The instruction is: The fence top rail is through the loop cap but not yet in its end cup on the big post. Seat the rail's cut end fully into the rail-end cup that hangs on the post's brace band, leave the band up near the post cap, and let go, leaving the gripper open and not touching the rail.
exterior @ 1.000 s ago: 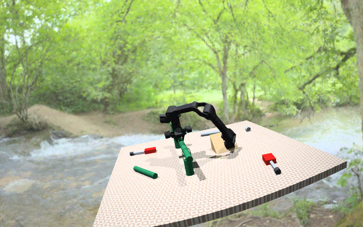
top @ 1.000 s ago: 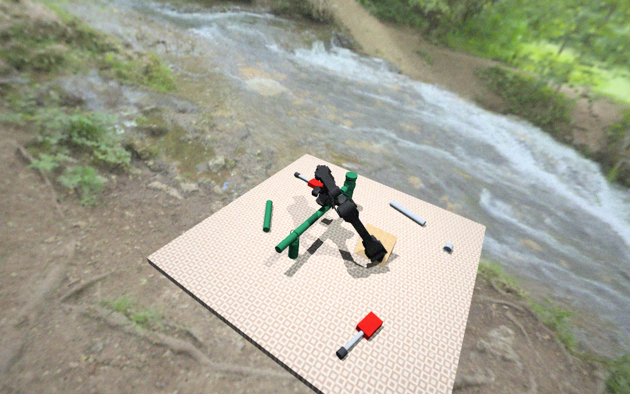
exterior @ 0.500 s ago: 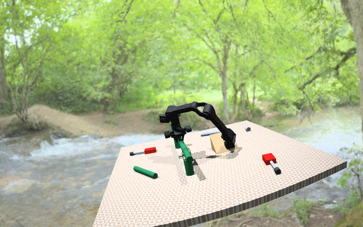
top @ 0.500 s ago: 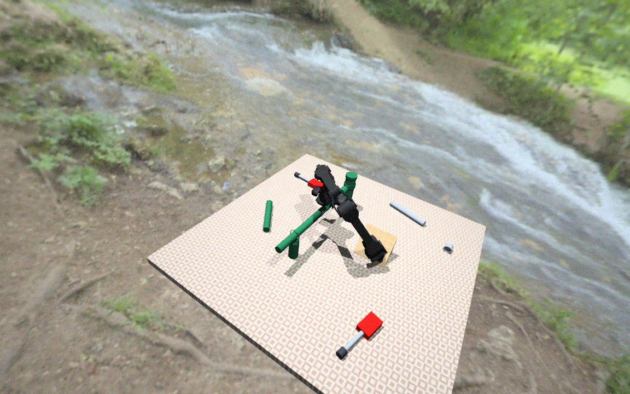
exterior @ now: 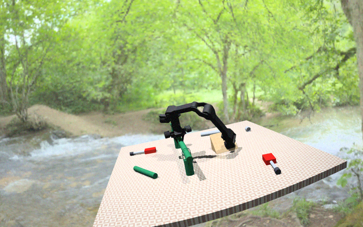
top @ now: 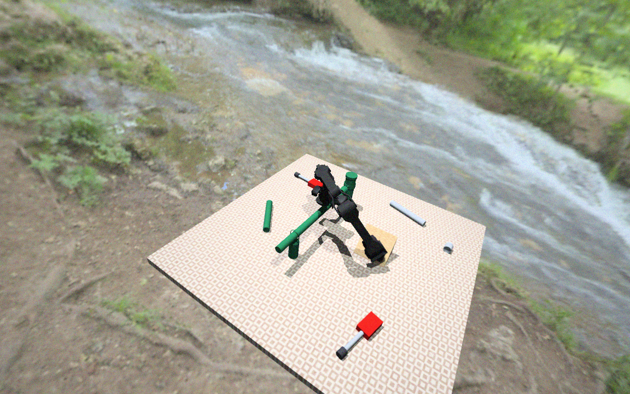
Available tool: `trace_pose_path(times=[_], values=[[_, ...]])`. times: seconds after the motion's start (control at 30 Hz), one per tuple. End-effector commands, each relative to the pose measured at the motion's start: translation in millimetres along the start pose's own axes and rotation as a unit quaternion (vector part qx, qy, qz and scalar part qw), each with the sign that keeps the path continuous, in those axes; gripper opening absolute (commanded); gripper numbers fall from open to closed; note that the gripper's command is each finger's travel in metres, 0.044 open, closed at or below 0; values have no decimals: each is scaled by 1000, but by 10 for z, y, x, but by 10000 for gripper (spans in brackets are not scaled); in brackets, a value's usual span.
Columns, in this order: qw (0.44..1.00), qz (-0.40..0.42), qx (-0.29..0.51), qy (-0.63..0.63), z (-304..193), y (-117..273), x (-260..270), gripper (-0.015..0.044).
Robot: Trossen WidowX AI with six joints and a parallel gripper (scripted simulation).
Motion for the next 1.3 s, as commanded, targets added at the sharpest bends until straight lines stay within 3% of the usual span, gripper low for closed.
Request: trace_pose_path(times=[0.0,1.27], values=[[1000,0,0,-1,20,23,3,0],[1000,0,0,-1,129,147,-20,0]])
Point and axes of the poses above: the point midway between the two fingers, 35 mm back from their tips, its own y axis back along the fingers, its own x axis across the jaws, z = x × y, the point moved 9 cm from there along y, back along the fingers, and after that the axes turned 8 degrees about y, right-handed, at the moved point
